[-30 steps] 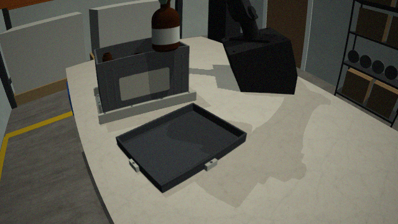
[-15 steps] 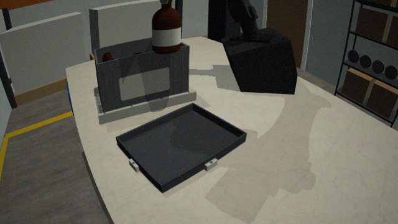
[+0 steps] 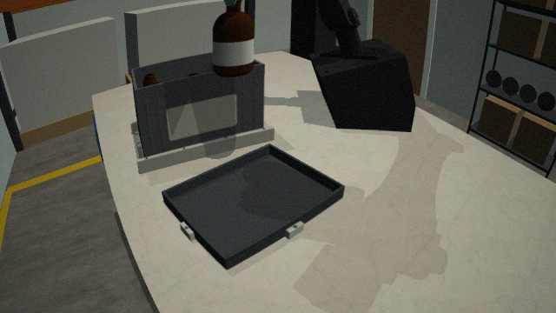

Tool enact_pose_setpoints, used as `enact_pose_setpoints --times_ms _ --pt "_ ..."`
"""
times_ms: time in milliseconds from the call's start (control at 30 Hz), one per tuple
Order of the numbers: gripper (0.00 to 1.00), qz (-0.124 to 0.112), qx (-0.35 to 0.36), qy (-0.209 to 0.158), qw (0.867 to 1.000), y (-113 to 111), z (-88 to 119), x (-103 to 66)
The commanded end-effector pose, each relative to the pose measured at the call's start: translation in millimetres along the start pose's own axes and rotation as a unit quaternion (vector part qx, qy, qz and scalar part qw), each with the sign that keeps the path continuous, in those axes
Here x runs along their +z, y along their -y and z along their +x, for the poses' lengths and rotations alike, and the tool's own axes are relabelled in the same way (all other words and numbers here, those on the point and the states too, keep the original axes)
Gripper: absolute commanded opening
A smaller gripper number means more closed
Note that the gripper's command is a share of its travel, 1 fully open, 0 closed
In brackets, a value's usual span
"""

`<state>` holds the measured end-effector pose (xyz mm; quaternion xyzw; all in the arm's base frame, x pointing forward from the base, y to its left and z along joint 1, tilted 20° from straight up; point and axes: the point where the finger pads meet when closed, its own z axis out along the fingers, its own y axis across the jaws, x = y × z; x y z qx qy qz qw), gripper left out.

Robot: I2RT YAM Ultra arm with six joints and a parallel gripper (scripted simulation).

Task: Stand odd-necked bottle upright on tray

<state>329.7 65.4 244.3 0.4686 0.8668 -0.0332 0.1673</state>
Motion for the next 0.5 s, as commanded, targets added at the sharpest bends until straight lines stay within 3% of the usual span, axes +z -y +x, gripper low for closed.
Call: enact_pose_setpoints --times_ms 0,467 --pt "0.00 -0.033 0.005 0.016 0.999 -8.7 -3.7 -20.8" --pt "0.00 -0.036 0.005 0.017 0.999 -9.3 -3.3 -22.5"
